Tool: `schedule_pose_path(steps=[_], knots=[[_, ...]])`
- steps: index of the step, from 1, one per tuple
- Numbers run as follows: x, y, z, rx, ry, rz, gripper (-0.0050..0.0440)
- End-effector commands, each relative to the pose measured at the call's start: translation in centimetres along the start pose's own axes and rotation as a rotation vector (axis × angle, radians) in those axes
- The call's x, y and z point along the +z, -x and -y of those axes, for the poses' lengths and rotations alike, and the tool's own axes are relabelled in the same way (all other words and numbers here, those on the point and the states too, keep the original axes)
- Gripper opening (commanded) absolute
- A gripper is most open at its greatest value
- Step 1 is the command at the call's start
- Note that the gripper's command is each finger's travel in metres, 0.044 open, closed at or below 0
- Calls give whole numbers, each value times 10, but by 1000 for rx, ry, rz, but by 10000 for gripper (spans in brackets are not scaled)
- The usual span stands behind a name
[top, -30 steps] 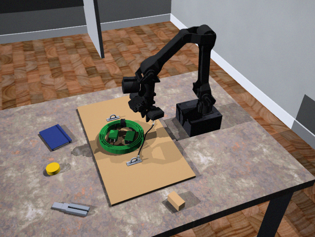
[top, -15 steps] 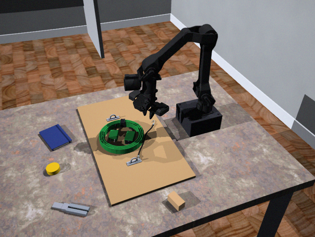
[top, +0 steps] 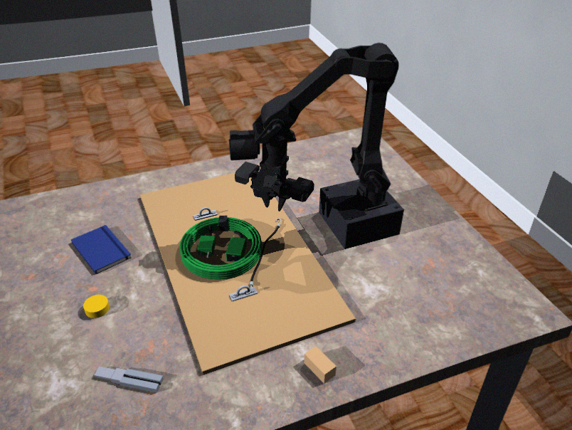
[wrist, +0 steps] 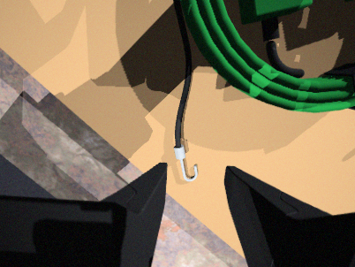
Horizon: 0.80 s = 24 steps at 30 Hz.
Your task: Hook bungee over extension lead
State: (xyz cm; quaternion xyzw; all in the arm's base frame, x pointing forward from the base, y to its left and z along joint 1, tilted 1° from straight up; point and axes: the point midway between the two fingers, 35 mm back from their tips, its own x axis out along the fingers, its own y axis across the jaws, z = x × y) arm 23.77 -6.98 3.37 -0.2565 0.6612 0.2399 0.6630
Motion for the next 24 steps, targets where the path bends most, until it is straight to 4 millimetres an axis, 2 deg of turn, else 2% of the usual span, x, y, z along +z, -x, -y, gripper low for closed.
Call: schedule_pose_path(steps=[1, 7, 15, 24], knots=[[-7, 5, -1, -7, 97, 12, 150], [-15, 5, -3, 5, 211, 9, 150], [-17, 5, -3, 3, 238, 9, 150], [-16, -18, -3, 20, 240, 0, 150]])
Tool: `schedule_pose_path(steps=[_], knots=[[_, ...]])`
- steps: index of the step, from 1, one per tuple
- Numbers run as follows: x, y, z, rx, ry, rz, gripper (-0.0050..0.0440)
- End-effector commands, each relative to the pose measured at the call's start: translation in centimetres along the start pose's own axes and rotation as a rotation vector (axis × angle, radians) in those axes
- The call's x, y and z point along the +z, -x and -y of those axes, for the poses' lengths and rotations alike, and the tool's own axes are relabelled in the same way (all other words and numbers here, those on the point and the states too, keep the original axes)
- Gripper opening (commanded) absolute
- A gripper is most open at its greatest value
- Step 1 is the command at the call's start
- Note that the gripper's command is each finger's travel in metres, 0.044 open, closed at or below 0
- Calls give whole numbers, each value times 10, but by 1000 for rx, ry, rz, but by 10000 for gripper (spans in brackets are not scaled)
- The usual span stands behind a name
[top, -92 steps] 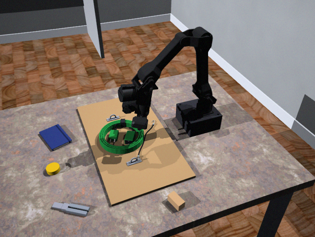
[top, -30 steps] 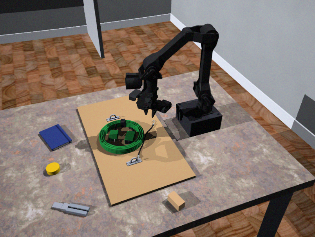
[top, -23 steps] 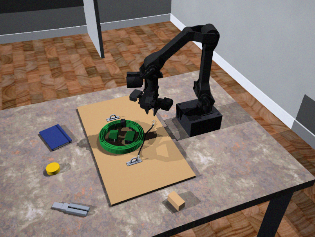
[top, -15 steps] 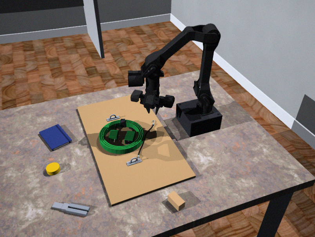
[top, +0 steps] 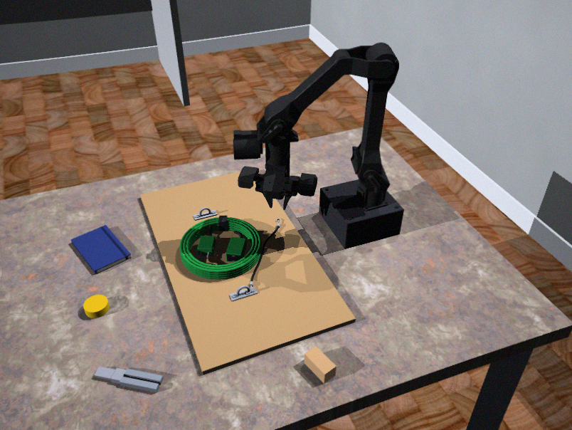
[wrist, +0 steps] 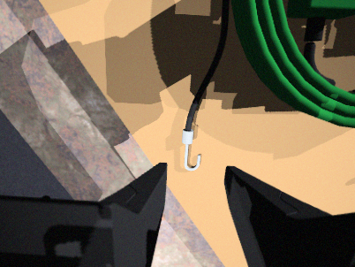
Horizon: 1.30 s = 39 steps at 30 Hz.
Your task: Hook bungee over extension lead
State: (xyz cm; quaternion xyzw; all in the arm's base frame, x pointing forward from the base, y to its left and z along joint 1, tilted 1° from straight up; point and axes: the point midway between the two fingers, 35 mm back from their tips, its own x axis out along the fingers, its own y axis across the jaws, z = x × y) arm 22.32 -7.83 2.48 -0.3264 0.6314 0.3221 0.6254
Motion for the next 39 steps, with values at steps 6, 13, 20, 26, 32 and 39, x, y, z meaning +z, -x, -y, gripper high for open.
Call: schedule_pose_path(steps=[6, 13, 20, 26, 32, 39], knots=[[0, -19, 1, 1, 4, 2, 150], [0, -36, 0, 1, 4, 2, 150], [-1, -45, -1, 1, 4, 2, 150], [-1, -54, -1, 1, 4, 2, 150], [-1, -60, -2, 1, 4, 2, 150], [0, -58, 1, -7, 3, 4, 150]])
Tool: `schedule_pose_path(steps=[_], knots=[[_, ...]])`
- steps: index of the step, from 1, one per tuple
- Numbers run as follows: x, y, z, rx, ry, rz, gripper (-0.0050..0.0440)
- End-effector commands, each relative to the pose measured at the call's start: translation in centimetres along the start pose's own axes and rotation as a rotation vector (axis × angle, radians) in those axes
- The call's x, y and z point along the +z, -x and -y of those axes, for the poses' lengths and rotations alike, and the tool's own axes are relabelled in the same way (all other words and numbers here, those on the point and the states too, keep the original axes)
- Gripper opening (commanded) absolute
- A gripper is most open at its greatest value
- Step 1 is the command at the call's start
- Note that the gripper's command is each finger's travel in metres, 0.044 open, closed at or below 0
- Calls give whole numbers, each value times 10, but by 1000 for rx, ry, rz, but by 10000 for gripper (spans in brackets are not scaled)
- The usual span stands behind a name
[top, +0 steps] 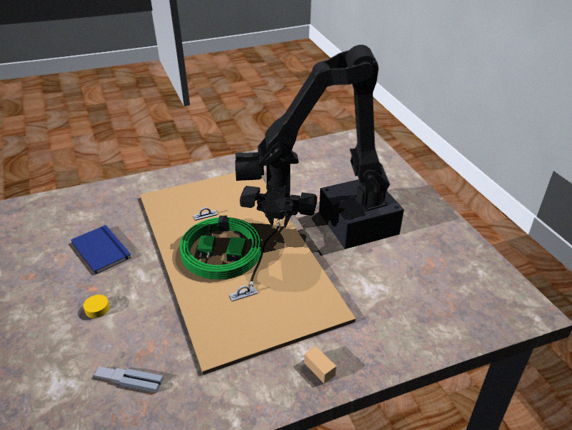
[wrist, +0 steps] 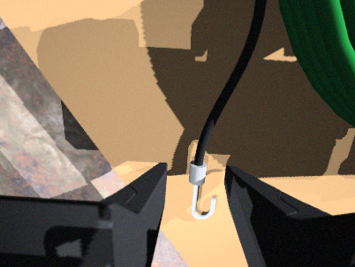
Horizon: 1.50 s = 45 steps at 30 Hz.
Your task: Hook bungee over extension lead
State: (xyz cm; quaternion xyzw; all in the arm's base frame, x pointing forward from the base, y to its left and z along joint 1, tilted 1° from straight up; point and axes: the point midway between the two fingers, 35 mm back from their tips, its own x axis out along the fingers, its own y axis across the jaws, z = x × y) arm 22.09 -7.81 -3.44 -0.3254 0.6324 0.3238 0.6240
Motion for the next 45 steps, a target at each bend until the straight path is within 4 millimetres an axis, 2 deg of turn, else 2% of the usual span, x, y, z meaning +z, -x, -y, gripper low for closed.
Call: schedule_pose_path(steps=[1, 20, 22, 29, 31, 39, 45], knots=[[1, 2, 3, -13, 2, 6, 150], [0, 0, 3, -10, 2, 4, 150], [1, 3, 5, -21, 1, 7, 102], [1, 3, 5, -21, 1, 7, 55], [1, 3, 5, -21, 1, 7, 55], [1, 3, 5, -21, 1, 7, 2], [1, 1, 4, -13, 2, 5, -1]])
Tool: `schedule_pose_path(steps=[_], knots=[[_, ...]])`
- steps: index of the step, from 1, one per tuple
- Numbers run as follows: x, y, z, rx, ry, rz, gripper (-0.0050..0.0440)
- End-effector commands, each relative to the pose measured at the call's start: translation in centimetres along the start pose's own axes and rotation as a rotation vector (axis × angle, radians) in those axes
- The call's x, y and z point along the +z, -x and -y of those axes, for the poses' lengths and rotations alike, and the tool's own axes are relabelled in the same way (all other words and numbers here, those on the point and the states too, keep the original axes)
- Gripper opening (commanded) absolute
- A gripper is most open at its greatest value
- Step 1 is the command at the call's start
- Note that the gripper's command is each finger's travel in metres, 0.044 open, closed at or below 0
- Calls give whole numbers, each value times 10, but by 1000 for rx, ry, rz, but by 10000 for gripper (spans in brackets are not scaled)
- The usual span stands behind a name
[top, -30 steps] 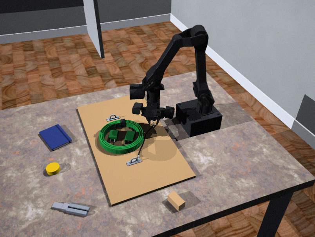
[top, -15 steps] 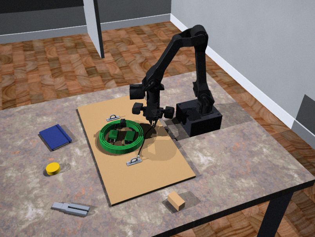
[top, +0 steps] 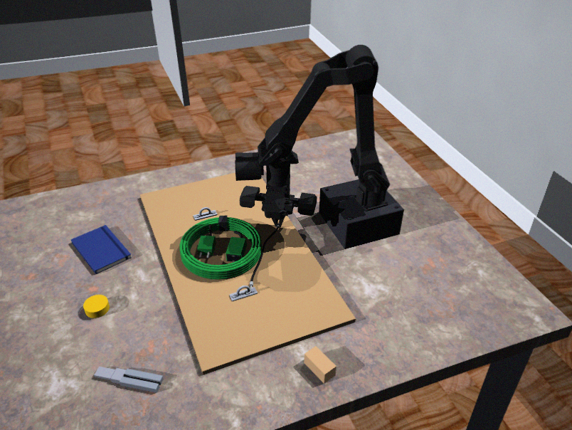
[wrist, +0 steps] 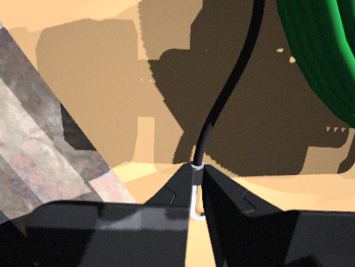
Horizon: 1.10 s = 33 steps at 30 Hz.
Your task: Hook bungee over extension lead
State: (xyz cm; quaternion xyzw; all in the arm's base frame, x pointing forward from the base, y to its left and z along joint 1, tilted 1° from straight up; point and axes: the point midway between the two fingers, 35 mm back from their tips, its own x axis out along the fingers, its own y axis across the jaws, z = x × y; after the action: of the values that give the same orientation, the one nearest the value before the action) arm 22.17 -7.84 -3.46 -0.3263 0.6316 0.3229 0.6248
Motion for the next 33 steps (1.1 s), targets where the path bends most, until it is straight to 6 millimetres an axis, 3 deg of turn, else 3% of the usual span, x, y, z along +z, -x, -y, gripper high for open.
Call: schedule_pose_path(steps=[1, 12, 18, 33], knots=[[1, 4, 5, -18, 2, 6, -1], [3, 22, 10, -35, 2, 11, -5], [3, 33, 10, -35, 0, 11, -50], [3, 57, 8, -36, 1, 11, -50]])
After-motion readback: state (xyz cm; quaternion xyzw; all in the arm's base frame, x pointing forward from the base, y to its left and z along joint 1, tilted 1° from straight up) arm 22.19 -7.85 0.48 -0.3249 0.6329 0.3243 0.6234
